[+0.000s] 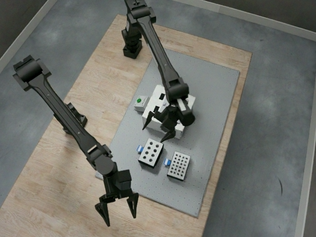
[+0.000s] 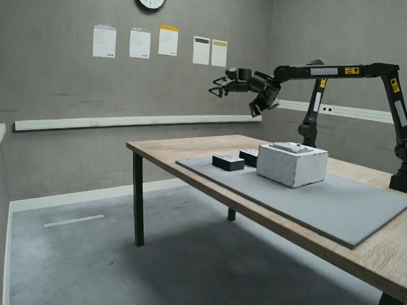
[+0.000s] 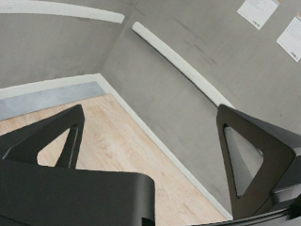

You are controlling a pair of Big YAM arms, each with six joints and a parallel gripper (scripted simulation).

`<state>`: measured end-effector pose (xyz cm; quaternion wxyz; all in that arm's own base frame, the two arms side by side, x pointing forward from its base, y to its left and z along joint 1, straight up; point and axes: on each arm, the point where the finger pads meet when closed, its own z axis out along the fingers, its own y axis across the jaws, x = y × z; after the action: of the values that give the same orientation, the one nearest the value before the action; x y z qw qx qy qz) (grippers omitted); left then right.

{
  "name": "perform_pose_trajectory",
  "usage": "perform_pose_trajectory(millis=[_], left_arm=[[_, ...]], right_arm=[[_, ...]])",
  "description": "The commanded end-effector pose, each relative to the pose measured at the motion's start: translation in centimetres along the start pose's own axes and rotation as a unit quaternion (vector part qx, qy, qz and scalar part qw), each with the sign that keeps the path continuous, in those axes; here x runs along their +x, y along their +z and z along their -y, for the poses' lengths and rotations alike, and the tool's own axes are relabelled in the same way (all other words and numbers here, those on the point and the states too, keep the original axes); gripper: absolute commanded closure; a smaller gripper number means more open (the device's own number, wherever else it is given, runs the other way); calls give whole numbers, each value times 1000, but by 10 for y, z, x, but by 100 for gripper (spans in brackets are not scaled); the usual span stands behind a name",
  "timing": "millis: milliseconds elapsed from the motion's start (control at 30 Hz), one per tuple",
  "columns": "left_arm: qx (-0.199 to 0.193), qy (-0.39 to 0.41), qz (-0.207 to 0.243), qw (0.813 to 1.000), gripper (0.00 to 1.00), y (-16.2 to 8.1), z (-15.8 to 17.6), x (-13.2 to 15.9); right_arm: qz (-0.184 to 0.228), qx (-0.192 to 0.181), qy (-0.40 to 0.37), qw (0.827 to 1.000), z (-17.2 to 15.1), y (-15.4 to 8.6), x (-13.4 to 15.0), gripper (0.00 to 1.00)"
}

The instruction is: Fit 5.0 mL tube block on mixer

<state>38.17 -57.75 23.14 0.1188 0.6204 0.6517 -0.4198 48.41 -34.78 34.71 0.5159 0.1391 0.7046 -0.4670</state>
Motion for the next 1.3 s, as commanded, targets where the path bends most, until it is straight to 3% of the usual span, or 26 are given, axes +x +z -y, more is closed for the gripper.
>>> perform_pose_trajectory(millis=[0, 100, 233, 500, 733, 933, 1067, 1267], left_arm=[[-29, 11, 22, 999, 0, -57, -1, -17], [-34, 10, 17, 999, 0, -54, 5, -18], [-55, -23, 6, 998, 0, -67, 14, -11], [-76, -50, 0, 996, 0, -108, -12, 20], [-105, -89, -11, 990, 0, -117, -6, 27], [-116, -93, -4, 989, 0, -157, -4, 38], [-152, -137, -14, 979, 0, -177, -8, 56], [-165, -170, -27, 971, 0, -174, -10, 68]], right_arm=[[0, 7, 9, 1000, 7, 5, 1, 0], [0, 7, 9, 1000, 7, 5, 1, 0], [0, 7, 9, 1000, 7, 5, 1, 0], [1, 7, 9, 1000, 7, 4, 0, 0], [1, 7, 9, 1000, 7, 4, 0, 0], [1, 7, 9, 1000, 8, 4, 0, 0], [1, 7, 9, 1000, 8, 4, 0, 0], [2, 7, 10, 1000, 8, 4, -1, 0]])
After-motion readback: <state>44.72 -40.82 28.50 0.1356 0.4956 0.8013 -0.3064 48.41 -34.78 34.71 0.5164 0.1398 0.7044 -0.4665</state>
